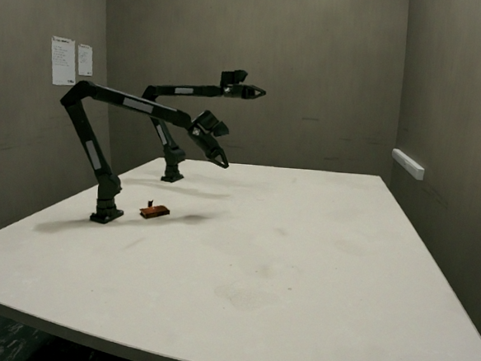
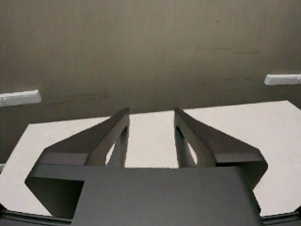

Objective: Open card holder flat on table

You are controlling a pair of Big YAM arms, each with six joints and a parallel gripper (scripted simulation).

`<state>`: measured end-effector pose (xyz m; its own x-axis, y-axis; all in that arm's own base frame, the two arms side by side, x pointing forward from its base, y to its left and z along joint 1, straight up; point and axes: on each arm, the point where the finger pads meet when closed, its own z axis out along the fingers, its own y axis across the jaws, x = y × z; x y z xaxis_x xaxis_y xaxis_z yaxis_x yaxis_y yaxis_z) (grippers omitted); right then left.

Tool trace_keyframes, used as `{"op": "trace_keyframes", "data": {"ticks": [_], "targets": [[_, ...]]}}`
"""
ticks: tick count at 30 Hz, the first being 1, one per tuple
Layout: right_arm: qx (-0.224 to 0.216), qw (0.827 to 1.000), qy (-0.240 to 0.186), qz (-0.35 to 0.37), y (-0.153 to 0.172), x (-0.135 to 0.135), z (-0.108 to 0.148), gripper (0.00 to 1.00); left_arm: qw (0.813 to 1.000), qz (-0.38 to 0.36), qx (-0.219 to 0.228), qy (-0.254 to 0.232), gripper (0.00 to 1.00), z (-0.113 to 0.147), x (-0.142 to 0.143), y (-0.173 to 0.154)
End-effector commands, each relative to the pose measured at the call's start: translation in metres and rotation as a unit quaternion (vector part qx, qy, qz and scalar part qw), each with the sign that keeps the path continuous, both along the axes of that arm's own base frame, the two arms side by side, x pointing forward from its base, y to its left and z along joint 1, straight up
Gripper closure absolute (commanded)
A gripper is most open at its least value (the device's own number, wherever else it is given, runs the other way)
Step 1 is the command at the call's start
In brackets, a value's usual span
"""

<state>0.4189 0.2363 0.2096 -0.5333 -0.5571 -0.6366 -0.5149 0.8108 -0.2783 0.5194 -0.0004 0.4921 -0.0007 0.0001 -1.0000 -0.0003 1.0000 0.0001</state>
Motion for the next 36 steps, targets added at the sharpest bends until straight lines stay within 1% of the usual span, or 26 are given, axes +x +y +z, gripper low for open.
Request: {"op": "trace_keyframes", "data": {"ticks": [1, 4, 6, 7, 8, 9, 10, 11, 13, 15, 17, 20, 21, 23, 24, 25, 27, 30, 34, 36], "targets": [[-0.06, 0.996, 0.043, 0.049, 0.023, -0.028, -0.036, 0.64, 1.0, -0.009, -0.004, -0.008, 0.64, 0.003, -0.002, -0.008], [-0.112, 0.987, 0.075, 0.089, 0.036, -0.062, -0.062, 0.64, 1.0, -0.009, -0.004, -0.008, 0.64, 0.003, -0.002, -0.008], [-0.112, 0.987, 0.075, 0.089, 0.036, -0.062, -0.062, 0.64, 1.0, -0.009, -0.004, -0.008, 0.64, 0.003, -0.002, -0.008], [-0.119, 0.985, 0.073, 0.099, 0.044, -0.067, -0.057, 0.64, 1.0, -0.009, -0.004, -0.008, 0.64, 0.003, -0.002, -0.008], [-0.136, 0.981, 0.081, 0.114, 0.048, -0.078, -0.064, 0.64, 1.0, -0.009, -0.004, -0.008, 0.64, 0.003, -0.002, -0.008], [-0.164, 0.973, 0.101, 0.129, 0.044, -0.096, -0.085, 0.64, 1.0, -0.009, -0.004, -0.008, 0.64, 0.003, -0.002, -0.008], [-0.185, 0.966, 0.11, 0.144, 0.045, -0.109, -0.093, 0.64, 1.0, -0.009, -0.004, -0.008, 0.64, 0.003, -0.002, -0.008], [-0.21, 0.956, 0.122, 0.162, 0.045, -0.124, -0.104, 0.64, 1.0, -0.009, -0.004, -0.008, 0.64, 0.003, -0.002, -0.008], [-0.253, 0.938, 0.137, 0.194, 0.045, -0.15, -0.119, 0.64, 1.0, -0.009, -0.004, -0.008, 0.64, 0.003, -0.002, -0.008], [-0.301, 0.914, 0.152, 0.227, 0.042, -0.176, -0.133, 0.64, 1.0, -0.009, -0.004, -0.008, 0.64, 0.003, -0.002, -0.008], [-0.35, 0.885, 0.163, 0.26, 0.037, -0.202, -0.144, 0.64, 1.0, -0.009, -0.004, -0.008, 0.64, 0.003, -0.002, -0.008], [-0.432, 0.828, 0.173, 0.314, 0.022, -0.242, -0.158, 0.64, 1.0, -0.009, -0.004, -0.008, 0.64, 0.003, -0.002, -0.008], [-0.452, 0.812, 0.172, 0.326, 0.019, -0.249, -0.158, 0.64, 1.0, -0.009, -0.004, -0.008, 0.64, 0.003, -0.002, -0.008], [-0.452, 0.812, 0.172, 0.326, 0.019, -0.249, -0.158, 0.64, 1.0, -0.009, -0.004, -0.008, 0.64, 0.003, -0.002, -0.008], [-0.462, 0.805, 0.163, 0.335, 0.024, -0.253, -0.152, 0.64, 1.0, -0.009, -0.004, -0.008, 0.64, 0.003, -0.002, -0.008], [-0.499, 0.772, 0.172, 0.354, 0.008, -0.268, -0.163, 0.64, 1.0, -0.009, -0.004, -0.008, 0.64, 0.003, -0.002, -0.008], [-0.545, 0.728, 0.169, 0.381, -0.004, -0.286, -0.166, 0.64, 1.0, -0.009, -0.004, -0.008, 0.64, 0.003, -0.002, -0.008], [-0.612, 0.655, 0.163, 0.413, -0.026, -0.307, -0.168, 0.64, 1.0, -0.009, -0.004, -0.008, 0.64, 0.003, -0.002, -0.008], [-0.677, 0.571, 0.146, 0.442, -0.044, -0.324, -0.162, 0.64, 1.0, -0.009, -0.004, -0.008, 0.64, 0.003, -0.002, -0.008], [-0.703, 0.533, 0.135, 0.451, -0.051, -0.33, -0.158, 0.64, 1.0, -0.009, -0.004, -0.008, 0.64, 0.003, -0.002, -0.008]]}}
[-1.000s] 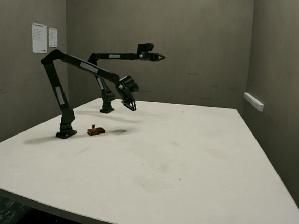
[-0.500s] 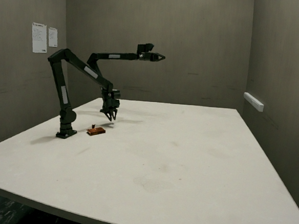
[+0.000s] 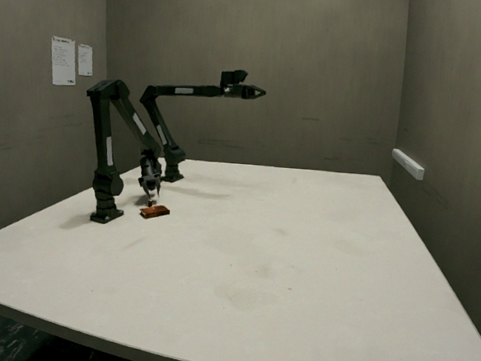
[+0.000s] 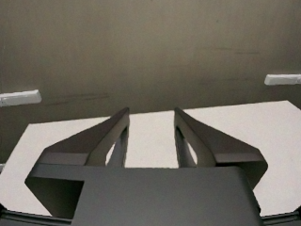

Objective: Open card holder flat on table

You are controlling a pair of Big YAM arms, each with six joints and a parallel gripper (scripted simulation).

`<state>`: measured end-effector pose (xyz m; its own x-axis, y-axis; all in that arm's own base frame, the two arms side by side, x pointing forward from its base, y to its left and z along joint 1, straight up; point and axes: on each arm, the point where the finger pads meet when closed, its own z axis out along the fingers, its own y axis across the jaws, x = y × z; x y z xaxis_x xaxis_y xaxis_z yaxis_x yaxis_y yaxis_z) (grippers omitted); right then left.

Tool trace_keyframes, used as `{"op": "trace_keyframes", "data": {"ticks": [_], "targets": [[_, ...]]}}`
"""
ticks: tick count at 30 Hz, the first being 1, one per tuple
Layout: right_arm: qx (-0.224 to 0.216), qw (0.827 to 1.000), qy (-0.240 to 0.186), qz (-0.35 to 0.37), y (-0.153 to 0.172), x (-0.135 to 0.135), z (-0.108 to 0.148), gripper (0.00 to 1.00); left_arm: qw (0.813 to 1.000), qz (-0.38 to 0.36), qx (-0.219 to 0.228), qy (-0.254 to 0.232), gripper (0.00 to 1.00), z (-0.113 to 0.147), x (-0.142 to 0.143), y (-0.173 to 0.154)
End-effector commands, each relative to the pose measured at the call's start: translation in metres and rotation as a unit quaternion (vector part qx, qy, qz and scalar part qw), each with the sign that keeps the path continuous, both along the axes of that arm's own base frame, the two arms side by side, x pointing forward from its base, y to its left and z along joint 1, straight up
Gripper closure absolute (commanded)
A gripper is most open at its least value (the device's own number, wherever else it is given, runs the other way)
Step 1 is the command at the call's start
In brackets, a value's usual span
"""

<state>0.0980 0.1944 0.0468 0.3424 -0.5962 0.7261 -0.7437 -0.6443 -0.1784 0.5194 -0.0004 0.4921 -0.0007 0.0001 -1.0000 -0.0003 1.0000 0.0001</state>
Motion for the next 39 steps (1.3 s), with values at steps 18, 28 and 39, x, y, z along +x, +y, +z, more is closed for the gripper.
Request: {"op": "trace_keyframes", "data": {"ticks": [18, 28, 39], "targets": [[-0.153, 0.978, -0.024, 0.141, -0.028, -0.023, 0.019, 0.64, 1.0, -0.009, -0.004, -0.008, 0.64, 0.003, -0.002, -0.008], [-0.129, 0.982, -0.019, 0.137, -0.031, -0.009, 0.013, 0.64, 1.0, -0.009, -0.004, -0.008, 0.64, 0.003, -0.002, -0.008], [-0.13, 0.982, -0.019, 0.138, -0.038, 0.003, 0.008, 0.64, 1.0, -0.009, -0.004, -0.008, 0.64, 0.003, -0.002, -0.008]]}}
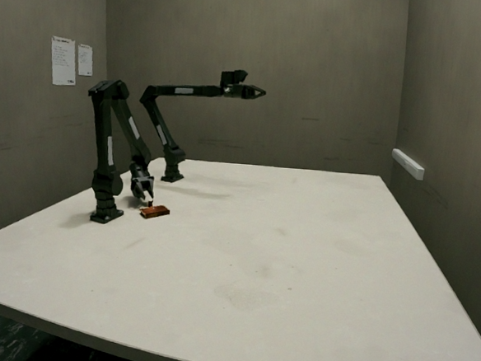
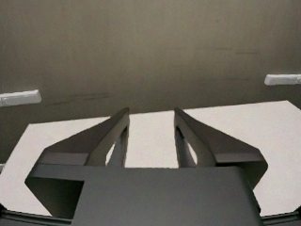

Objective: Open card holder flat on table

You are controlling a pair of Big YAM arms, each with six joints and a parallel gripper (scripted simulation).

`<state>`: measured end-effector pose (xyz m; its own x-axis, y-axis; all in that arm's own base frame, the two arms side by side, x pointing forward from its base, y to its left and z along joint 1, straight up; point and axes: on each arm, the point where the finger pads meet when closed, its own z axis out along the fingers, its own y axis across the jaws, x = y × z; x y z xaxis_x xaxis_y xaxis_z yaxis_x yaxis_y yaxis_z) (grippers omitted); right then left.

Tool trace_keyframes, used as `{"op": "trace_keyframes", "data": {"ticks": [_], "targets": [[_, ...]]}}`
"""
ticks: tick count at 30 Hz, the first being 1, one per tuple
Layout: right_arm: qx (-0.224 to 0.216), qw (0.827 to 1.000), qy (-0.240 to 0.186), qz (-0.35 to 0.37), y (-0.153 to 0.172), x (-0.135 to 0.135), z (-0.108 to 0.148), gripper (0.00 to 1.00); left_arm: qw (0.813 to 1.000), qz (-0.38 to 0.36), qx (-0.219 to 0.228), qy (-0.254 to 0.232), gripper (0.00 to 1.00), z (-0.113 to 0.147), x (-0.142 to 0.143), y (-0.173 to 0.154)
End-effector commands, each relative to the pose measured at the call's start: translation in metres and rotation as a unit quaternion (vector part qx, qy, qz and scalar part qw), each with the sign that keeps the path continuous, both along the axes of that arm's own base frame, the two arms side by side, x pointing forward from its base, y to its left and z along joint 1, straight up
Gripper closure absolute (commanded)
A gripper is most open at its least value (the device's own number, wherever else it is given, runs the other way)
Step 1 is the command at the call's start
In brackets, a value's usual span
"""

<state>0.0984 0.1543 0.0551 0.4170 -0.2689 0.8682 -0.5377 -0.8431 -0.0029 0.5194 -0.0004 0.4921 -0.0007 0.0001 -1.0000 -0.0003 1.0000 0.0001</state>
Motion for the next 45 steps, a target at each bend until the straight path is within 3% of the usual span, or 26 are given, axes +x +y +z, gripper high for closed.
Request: {"op": "trace_keyframes", "data": {"ticks": [1, 21, 22, 45], "targets": [[0.008, 1.0, 0.009, 0.004, 0.001, 0.004, -0.001, 0.64, 1.0, -0.009, -0.004, -0.008, 0.64, 0.003, -0.002, -0.008], [0.011, 1.0, 0.006, 0.006, -0.008, 0.023, -0.009, 0.64, 1.0, -0.009, -0.004, -0.008, 0.64, 0.003, -0.002, -0.008], [0.016, 1.0, 0.006, 0.01, -0.003, 0.021, -0.009, 0.79, 1.0, -0.009, -0.004, -0.008, 0.64, 0.003, -0.002, -0.008], [-0.008, 1.0, 0.006, 0.003, -0.019, 0.03, 0.012, 0.79, 1.0, -0.009, -0.004, -0.008, 0.64, 0.003, -0.002, -0.008]]}}
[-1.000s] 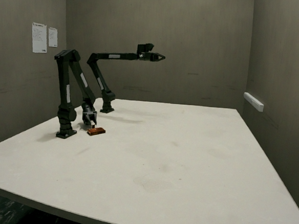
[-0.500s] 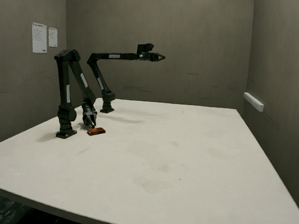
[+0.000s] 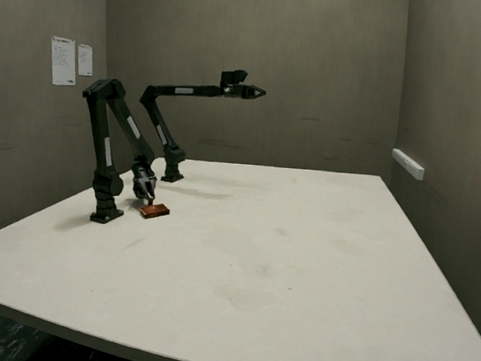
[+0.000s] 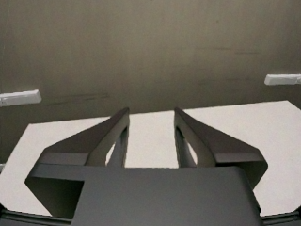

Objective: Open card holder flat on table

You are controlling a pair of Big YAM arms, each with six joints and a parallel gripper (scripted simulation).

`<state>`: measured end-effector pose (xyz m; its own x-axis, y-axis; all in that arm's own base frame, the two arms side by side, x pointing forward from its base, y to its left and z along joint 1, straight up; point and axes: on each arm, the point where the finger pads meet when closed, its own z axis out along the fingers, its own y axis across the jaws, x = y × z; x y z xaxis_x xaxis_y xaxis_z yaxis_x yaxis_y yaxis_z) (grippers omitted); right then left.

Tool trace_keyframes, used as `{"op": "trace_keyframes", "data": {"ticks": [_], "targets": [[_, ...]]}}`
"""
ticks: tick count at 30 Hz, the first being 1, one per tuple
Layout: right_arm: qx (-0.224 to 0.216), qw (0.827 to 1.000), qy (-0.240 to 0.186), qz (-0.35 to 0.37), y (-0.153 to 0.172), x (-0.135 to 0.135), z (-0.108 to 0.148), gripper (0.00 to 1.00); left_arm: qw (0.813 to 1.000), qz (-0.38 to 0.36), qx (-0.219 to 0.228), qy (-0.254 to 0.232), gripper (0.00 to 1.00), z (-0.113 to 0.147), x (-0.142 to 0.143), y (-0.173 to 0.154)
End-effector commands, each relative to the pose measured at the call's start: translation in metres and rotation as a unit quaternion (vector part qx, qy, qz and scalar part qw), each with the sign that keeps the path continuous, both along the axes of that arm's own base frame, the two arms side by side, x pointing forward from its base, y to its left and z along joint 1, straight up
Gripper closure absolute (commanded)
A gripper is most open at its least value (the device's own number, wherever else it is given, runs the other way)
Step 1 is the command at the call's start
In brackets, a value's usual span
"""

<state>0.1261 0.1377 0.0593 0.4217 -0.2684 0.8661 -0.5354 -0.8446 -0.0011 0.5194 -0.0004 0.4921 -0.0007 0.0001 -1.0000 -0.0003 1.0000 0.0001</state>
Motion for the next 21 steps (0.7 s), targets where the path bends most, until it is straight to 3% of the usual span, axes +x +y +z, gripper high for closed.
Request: {"op": "trace_keyframes", "data": {"ticks": [1, 21], "targets": [[-0.009, 1.0, 0.003, 0.002, -0.004, 0.003, 0.008, 0.79, 1.0, -0.009, -0.004, -0.008, 0.64, 0.003, -0.002, -0.008], [0.0, 1.0, 0.001, 0.0, -0.005, 0.013, 0.024, 0.79, 1.0, -0.009, -0.004, -0.008, 0.64, 0.003, -0.002, -0.008]]}}
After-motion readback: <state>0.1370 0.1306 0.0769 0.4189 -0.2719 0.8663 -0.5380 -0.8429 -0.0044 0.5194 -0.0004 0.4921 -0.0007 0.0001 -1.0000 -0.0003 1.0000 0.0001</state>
